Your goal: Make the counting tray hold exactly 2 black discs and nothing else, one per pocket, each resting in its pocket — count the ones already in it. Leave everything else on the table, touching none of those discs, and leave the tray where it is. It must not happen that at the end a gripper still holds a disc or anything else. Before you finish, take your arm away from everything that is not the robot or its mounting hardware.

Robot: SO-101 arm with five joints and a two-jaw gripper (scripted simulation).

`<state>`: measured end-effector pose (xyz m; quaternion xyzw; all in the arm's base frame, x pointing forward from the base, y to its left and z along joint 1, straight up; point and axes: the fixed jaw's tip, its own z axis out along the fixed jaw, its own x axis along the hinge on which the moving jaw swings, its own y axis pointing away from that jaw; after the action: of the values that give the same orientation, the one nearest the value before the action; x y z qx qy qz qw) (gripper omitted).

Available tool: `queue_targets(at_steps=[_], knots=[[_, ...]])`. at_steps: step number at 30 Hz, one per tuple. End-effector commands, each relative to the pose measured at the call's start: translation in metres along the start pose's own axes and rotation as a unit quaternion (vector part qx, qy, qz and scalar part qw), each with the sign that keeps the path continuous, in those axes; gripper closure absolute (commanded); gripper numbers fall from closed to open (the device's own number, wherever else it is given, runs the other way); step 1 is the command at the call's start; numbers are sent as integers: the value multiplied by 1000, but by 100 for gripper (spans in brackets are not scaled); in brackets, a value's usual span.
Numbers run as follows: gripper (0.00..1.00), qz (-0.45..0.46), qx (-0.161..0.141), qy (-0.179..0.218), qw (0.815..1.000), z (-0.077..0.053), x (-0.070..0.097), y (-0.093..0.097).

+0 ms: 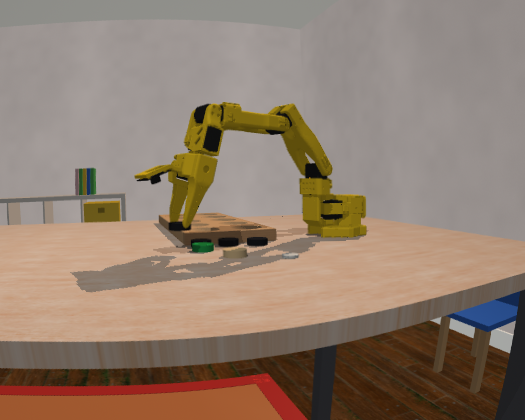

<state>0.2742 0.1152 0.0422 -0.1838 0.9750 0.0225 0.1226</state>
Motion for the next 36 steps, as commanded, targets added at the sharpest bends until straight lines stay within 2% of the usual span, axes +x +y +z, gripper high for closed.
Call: queue_targets(at_steps=[1, 18, 31, 36], knots=[[100, 1, 1, -72, 997, -30, -20, -2], [100, 16, 6, -72, 997, -38, -13, -11], [100, 41, 14, -72, 996, -51, 2, -26], [100, 56, 19, -72, 996, -57, 13, -33]])
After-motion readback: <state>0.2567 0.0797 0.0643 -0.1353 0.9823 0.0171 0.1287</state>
